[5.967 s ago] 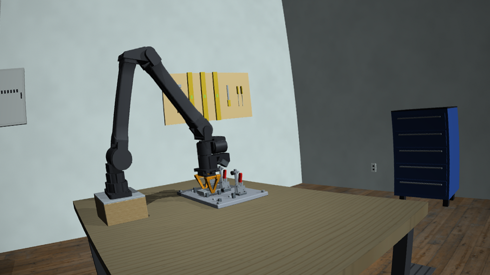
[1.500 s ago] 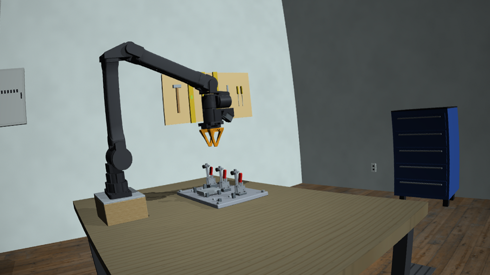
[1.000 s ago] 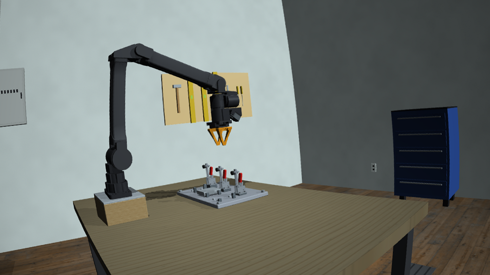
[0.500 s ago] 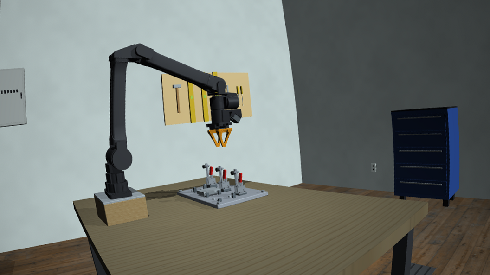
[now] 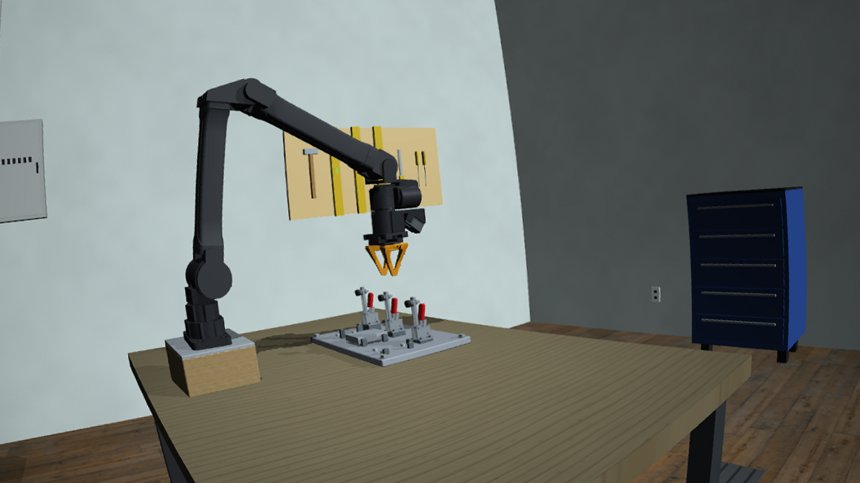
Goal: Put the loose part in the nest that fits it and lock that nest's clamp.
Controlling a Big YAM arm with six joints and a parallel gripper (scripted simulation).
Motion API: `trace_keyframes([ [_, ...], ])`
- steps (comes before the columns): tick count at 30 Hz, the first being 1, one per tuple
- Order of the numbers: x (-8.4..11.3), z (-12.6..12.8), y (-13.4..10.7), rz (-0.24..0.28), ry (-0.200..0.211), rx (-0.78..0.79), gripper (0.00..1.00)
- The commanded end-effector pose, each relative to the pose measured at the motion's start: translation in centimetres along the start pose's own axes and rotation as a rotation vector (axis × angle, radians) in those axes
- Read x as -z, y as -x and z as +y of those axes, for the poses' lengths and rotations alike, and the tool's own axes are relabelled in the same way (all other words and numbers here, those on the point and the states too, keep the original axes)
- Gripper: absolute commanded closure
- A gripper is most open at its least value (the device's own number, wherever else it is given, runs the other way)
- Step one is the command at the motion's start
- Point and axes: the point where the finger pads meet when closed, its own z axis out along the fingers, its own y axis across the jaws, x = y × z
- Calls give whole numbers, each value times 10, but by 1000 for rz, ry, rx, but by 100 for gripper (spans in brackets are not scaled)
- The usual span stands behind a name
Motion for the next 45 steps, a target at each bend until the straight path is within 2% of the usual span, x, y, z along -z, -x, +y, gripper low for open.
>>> trace_keyframes([
  [1,-17,-5,6,-4,-2,7,55],
  [4,-30,-6,6,-4,-2,5,55],
  [6,-30,-6,6,-4,-2,5,55],
  [7,-14,-5,30,-61,0,5,55],
  [9,-39,-5,6,-8,-2,7,55],
  [10,-44,-6,6,-4,-2,6,55],
  [13,-53,-6,6,-4,-2,5,55],
  [15,-51,-5,14,-21,-2,6,55],
  [18,-61,-4,6,-4,-2,9,55],
  [21,-42,-5,21,-57,0,5,55],
  [25,-42,-6,16,-41,-1,6,55],
  [45,-42,-6,16,-41,-1,6,55],
])
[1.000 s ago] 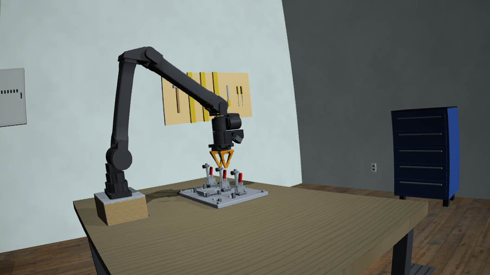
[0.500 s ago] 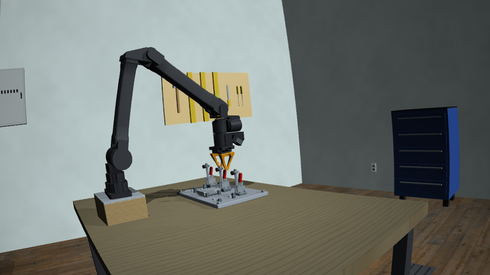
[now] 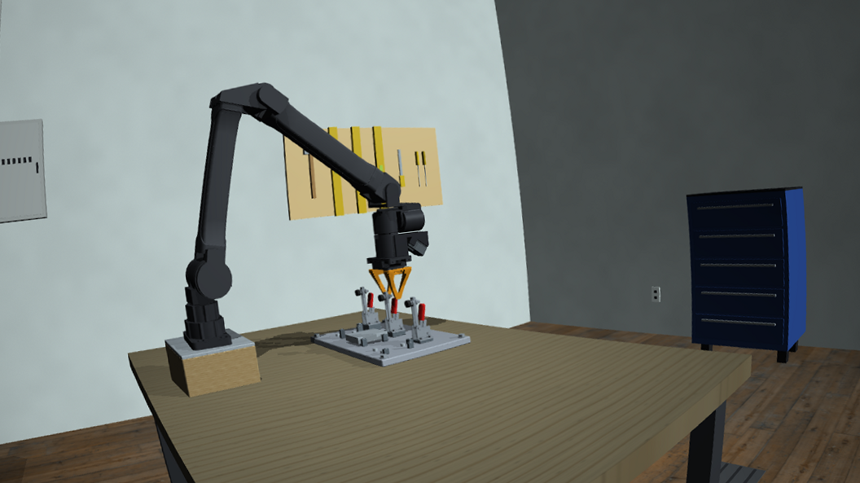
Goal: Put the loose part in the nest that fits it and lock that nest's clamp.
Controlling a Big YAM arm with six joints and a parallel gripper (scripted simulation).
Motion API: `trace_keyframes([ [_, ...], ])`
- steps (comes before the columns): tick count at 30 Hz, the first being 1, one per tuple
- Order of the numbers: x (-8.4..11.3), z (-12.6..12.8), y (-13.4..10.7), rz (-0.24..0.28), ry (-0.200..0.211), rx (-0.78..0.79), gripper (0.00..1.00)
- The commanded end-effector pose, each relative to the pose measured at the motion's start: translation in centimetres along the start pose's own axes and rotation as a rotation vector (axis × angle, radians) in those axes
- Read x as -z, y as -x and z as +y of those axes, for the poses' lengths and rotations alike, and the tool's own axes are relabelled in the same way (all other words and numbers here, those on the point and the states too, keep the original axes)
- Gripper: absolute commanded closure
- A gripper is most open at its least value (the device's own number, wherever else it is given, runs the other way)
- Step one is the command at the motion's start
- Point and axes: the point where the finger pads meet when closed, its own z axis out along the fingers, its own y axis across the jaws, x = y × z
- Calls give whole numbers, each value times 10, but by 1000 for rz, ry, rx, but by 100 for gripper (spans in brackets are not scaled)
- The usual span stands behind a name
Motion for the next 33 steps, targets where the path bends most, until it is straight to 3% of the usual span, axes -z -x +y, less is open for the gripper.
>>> trace_keyframes([
  [1,14,-6,12,-36,-1,3,55],
  [19,14,-6,12,-36,-1,-9,55],
  [24,-10,-7,2,1,-2,-7,55],
  [30,-13,-5,10,-16,-2,2,55],
  [33,-27,-7,1,2,-2,-2,55],
])
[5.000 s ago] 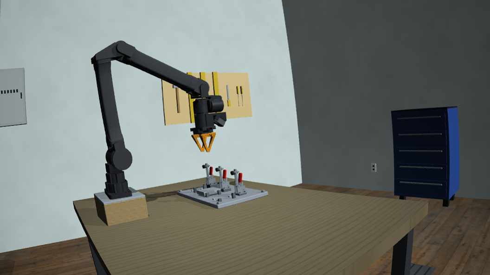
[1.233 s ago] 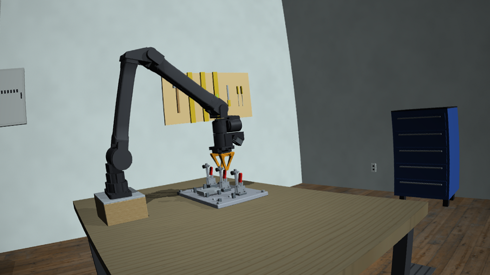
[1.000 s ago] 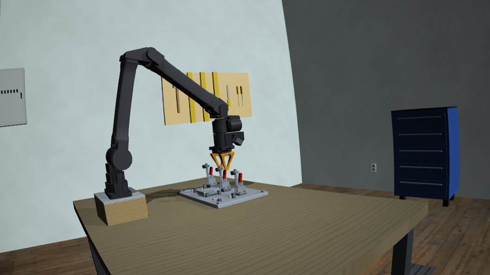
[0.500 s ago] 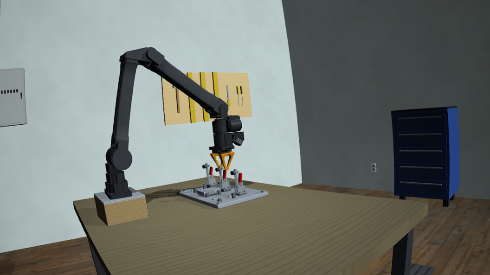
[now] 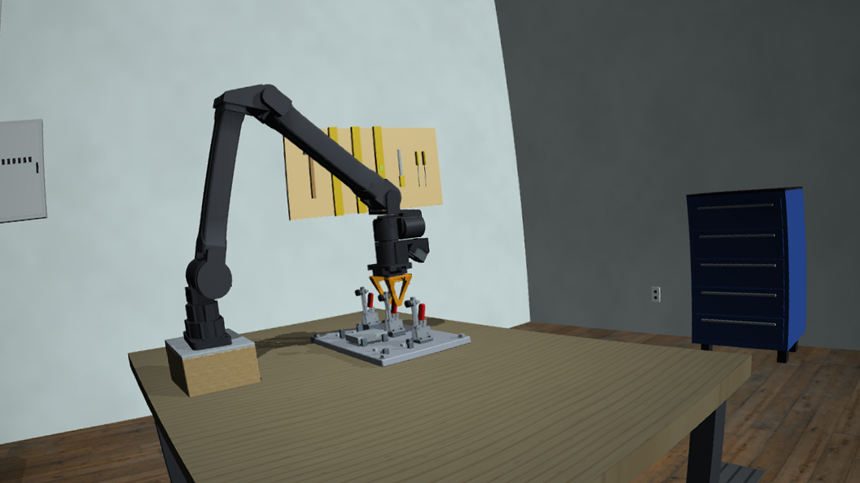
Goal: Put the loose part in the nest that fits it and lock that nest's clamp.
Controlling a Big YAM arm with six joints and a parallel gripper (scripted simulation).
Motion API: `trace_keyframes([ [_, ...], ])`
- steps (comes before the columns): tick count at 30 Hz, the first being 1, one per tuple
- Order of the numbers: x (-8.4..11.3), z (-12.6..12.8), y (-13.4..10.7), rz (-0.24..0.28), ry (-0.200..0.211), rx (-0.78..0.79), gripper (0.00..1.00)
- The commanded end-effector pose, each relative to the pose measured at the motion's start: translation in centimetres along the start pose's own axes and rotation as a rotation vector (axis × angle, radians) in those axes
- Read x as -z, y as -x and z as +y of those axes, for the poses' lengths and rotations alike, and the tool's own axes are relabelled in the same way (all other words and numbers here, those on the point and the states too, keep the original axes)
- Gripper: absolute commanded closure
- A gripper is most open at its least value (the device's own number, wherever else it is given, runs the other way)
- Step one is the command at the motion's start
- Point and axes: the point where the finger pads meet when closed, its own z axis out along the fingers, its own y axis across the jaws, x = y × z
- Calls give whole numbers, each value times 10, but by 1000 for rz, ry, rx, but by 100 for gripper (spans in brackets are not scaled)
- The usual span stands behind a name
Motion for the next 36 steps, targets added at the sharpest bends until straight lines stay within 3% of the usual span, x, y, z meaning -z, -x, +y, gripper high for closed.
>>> trace_keyframes([
  [1,-14,-7,2,2,-2,2,55],
  [3,-14,-7,10,-15,-2,1,55],
  [6,-24,-6,2,2,-2,3,55],
  [10,-3,-6,19,-58,-1,3,55],
  [36,-6,-6,15,-40,-1,4,55],
])
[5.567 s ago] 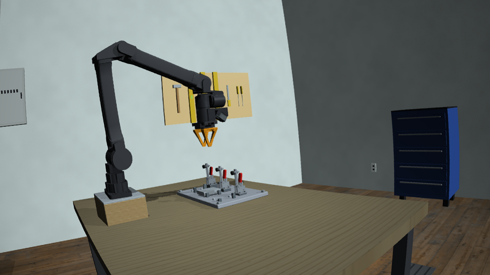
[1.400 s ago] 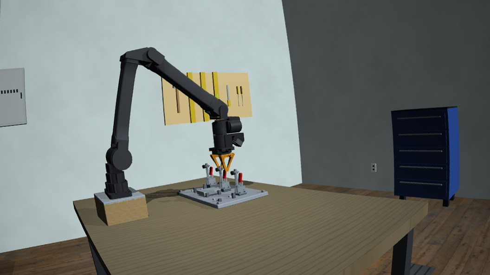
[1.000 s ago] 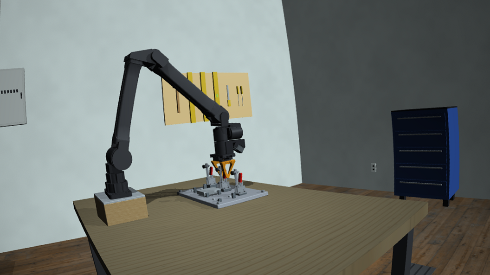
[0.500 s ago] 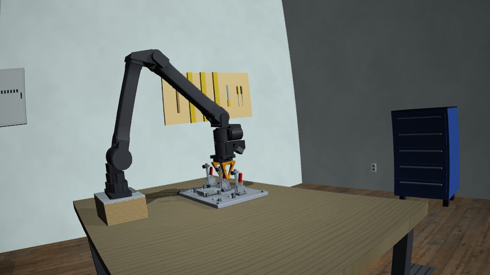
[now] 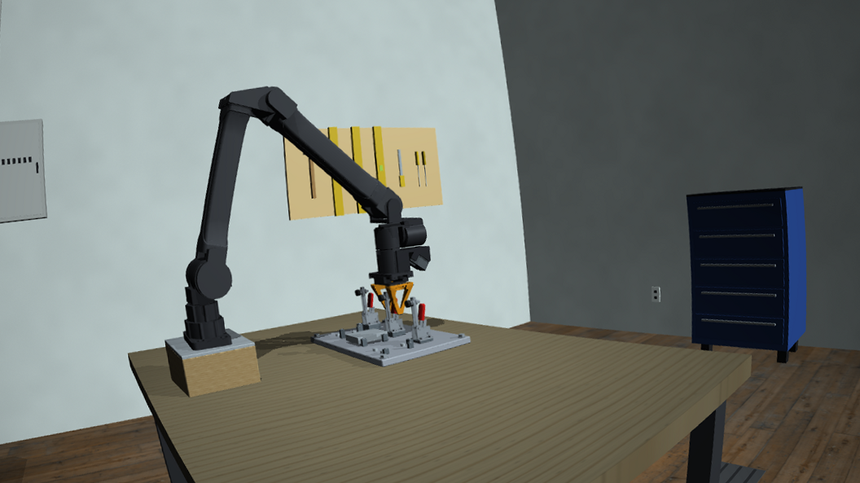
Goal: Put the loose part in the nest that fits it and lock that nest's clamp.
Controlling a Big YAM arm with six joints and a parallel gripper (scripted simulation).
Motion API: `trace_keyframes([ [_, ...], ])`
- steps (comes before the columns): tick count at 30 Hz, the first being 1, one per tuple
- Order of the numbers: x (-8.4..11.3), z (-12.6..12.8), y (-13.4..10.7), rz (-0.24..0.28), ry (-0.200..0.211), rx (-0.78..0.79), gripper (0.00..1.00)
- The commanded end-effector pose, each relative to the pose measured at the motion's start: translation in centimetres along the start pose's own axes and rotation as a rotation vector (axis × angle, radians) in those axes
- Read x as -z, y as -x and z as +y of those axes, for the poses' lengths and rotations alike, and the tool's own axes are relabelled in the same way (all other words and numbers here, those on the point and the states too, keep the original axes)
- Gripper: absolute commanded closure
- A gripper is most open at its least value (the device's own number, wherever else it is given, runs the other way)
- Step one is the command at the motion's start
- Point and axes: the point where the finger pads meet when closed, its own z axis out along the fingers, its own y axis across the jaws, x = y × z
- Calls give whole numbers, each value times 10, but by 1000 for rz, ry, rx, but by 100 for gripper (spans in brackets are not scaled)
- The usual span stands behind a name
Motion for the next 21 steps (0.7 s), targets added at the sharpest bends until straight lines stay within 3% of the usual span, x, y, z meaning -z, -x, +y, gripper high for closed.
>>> trace_keyframes([
  [1,14,-5,14,-41,-1,6,55],
  [3,14,-5,14,-41,-1,6,55],
  [4,14,-5,14,-41,-1,6,100],
  [21,14,-5,14,-38,-2,6,100],
])
